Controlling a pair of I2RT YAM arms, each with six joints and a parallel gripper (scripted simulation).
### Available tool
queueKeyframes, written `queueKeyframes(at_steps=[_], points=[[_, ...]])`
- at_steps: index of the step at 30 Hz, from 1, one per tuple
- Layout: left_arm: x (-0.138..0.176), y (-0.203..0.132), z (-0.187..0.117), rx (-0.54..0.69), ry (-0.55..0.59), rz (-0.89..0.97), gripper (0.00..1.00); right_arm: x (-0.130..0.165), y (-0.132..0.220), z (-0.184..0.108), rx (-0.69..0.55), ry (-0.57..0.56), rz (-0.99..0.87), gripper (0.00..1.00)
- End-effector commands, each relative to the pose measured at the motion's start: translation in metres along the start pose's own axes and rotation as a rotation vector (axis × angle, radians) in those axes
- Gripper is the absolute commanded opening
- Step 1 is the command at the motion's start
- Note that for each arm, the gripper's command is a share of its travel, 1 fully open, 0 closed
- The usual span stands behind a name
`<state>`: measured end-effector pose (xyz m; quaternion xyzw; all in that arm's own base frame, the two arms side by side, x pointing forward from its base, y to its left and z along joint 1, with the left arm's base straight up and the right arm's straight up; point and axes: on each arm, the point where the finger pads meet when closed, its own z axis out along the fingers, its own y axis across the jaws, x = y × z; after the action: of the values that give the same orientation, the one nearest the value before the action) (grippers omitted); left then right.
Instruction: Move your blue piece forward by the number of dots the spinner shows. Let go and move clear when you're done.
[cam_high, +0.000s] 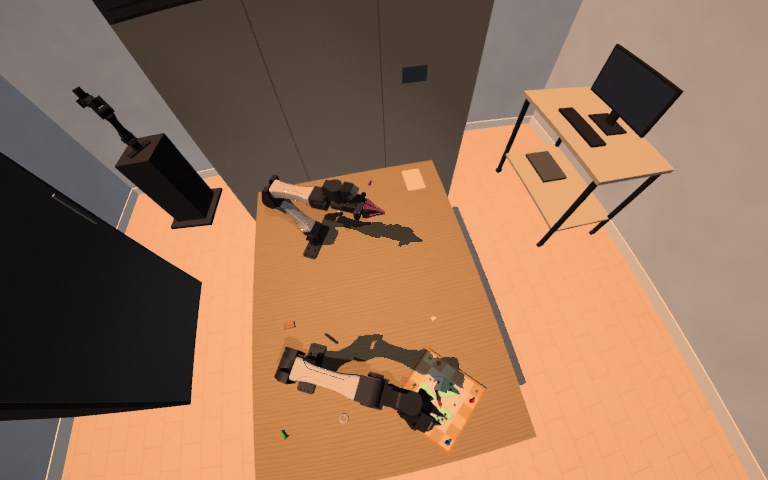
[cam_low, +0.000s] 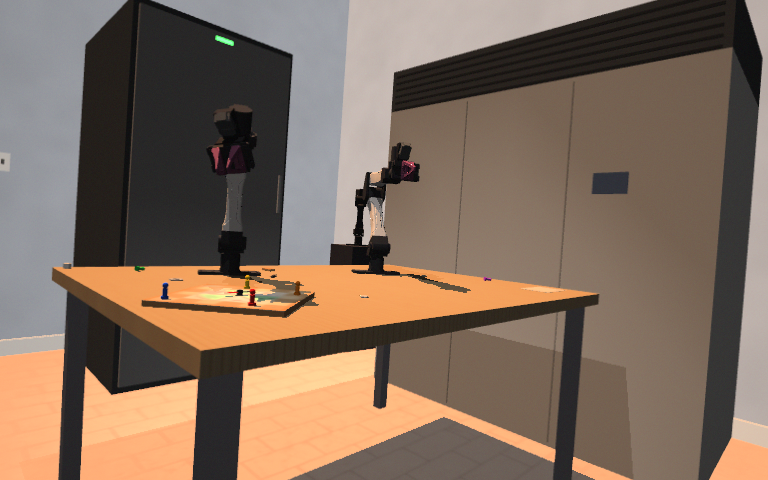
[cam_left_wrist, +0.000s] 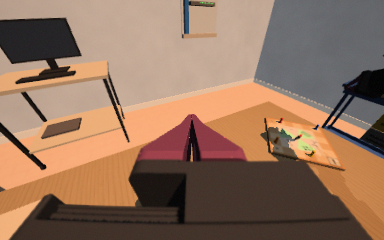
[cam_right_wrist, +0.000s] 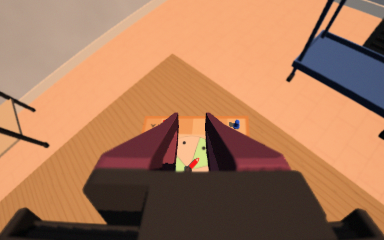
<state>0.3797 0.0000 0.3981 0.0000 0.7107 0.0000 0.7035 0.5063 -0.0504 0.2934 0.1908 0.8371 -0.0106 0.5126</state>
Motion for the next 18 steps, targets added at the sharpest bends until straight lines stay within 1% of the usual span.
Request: queueKeyframes(at_steps=[1,6,8,9,10,12,13,14,15,17,18], points=[[-0.028,0.0,-0.008,0.0,-0.067,0.0,0.0,-0.024,0.016,-0.031,-0.095,-0.122,-0.057,0.23],[-0.032,0.0,-0.01,0.0,-0.08,0.0,0.0,-0.032,0.023,-0.068,-0.161,-0.214,-0.112,0.23],[-0.032,0.0,-0.01,0.0,-0.08,0.0,0.0,-0.032,0.023,-0.068,-0.161,-0.214,-0.112,0.23],[-0.023,0.0,-0.005,0.0,-0.056,0.0,0.0,-0.034,0.018,-0.072,-0.158,-0.232,-0.118,0.23],[-0.034,0.0,-0.012,0.0,-0.087,0.0,0.0,-0.035,0.023,-0.082,-0.18,-0.253,-0.133,0.23],[-0.033,0.0,-0.013,0.0,-0.086,0.0,0.0,-0.032,0.028,-0.095,-0.21,-0.278,-0.161,0.23],[-0.024,0.0,-0.004,0.0,-0.059,0.0,0.0,-0.033,0.028,-0.102,-0.22,-0.298,-0.173,0.23],[-0.022,0.0,-0.002,0.0,-0.054,0.0,0.0,-0.033,0.029,-0.11,-0.231,-0.318,-0.185,0.23],[-0.003,0.0,0.004,0.0,-0.012,0.0,0.0,-0.034,0.028,-0.117,-0.239,-0.34,-0.196,0.23],[-0.002,0.0,0.004,0.0,-0.009,0.0,0.0,-0.034,0.03,-0.132,-0.263,-0.381,-0.221,0.23],[0.005,0.0,0.004,0.0,0.006,0.0,0.0,-0.035,0.031,-0.14,-0.274,-0.405,-0.233,0.23]])
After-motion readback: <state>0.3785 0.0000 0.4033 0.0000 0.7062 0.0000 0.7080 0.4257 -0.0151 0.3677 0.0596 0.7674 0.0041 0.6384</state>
